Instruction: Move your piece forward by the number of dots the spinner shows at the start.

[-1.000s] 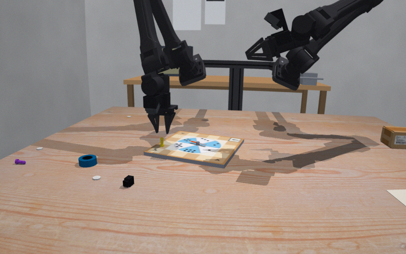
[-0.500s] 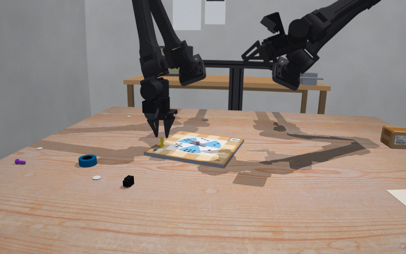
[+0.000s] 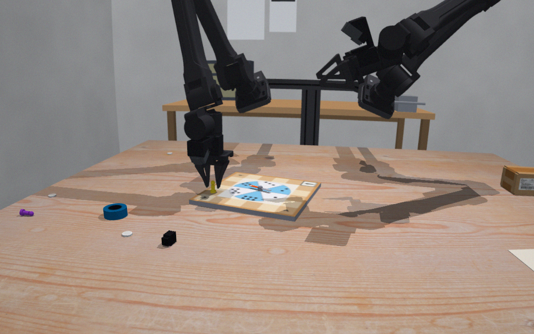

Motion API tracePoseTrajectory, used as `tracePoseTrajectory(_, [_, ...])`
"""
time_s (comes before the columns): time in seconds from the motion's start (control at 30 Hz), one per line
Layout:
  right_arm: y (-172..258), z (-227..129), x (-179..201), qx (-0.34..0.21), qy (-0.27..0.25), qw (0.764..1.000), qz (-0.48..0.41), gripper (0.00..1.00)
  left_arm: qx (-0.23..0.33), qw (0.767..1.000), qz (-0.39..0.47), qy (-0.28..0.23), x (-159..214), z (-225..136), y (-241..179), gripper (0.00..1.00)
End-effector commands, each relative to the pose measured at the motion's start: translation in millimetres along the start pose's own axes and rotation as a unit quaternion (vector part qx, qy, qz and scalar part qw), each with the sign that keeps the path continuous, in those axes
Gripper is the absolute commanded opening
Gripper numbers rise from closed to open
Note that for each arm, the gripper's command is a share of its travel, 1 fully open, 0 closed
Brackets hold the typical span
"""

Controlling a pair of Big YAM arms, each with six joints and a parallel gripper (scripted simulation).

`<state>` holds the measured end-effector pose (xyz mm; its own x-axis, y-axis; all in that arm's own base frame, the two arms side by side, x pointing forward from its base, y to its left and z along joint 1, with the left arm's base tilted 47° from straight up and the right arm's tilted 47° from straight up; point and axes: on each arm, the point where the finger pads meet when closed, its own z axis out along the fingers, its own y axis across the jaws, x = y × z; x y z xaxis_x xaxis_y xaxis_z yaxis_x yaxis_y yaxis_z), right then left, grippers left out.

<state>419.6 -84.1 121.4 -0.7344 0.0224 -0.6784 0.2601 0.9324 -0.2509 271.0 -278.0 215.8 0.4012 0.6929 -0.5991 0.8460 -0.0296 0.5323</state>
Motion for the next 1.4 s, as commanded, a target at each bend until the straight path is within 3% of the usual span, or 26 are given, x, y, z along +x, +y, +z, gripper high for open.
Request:
tracePoseTrajectory(0.0, [-0.8, 7.6, -12.7, 0.0, -0.011, 1.0, -0.002, 0.29, -0.029, 0.999, 0.009, -0.017, -19.1, -7.3, 26.8, 1.0])
tracePoseTrajectory(0.37, [-0.9, -2.1, -14.9, -0.002, -0.023, 1.0, 0.002, 0.0, -0.029, 0.999, 0.009, -0.017, -19.1, -7.3, 26.8, 1.0])
tracePoseTrajectory(0.6, [4.7, -10.3, -7.0, -0.005, -0.015, 1.0, 0.0, 0.02, -0.029, 0.999, 0.009, -0.017, -19.1, -7.3, 26.8, 1.0])
tracePoseTrajectory(0.7, [8.6, -30.6, -10.0, -0.005, -0.016, 1.0, 0.002, 0.02, -0.029, 0.999, 0.009, -0.017, -19.1, -7.3, 26.8, 1.0])
tracePoseTrajectory(0.83, [29.0, -38.9, -23.0, -0.006, -0.015, 1.0, 0.004, 0.02, -0.029, 0.999, 0.009, -0.017, -19.1, -7.3, 26.8, 1.0])
tracePoseTrajectory(1.37, [126.0, -44.2, -62.0, -0.006, -0.008, 1.0, 0.008, 0.02, -0.101, 0.991, -0.073, 0.046, 40.2, 2.7, 73.2, 1.0])
